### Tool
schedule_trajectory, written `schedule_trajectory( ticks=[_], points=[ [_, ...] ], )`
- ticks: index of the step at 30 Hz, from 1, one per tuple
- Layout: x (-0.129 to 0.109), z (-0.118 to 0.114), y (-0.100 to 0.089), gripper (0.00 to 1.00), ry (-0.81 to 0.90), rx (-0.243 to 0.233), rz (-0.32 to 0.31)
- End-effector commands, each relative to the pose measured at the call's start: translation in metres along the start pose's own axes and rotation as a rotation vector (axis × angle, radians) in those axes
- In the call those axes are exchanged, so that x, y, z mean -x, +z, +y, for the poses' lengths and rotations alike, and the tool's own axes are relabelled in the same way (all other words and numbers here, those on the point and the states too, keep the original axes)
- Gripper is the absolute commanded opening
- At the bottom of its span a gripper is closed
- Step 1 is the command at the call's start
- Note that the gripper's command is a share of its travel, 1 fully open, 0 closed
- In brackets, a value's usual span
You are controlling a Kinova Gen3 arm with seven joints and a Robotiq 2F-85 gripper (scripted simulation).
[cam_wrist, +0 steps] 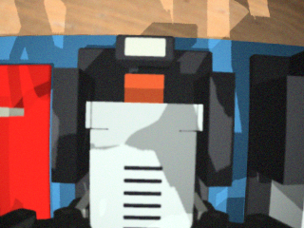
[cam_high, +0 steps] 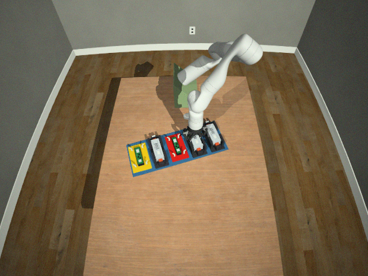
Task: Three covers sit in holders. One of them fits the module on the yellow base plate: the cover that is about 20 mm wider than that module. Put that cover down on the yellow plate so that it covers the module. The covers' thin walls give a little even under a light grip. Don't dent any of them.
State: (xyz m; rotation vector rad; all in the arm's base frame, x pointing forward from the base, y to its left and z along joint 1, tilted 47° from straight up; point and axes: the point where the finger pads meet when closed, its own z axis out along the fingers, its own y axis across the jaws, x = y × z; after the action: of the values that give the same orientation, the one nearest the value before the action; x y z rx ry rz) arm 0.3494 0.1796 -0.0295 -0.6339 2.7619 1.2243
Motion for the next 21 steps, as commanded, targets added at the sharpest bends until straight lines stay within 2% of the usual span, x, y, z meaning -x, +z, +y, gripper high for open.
schedule_trajectory(
  ticks=[1,15,21],
  points=[
    [0.000,-0.001,0.000,0.00,0.000,-0.001,-0.001],
    [0.000,-0.001,0.000,0.00,0.000,-0.001,-0.001],
    [0.000,-0.001,-0.018,0.00,0.000,-0.001,-0.001]
  ],
)
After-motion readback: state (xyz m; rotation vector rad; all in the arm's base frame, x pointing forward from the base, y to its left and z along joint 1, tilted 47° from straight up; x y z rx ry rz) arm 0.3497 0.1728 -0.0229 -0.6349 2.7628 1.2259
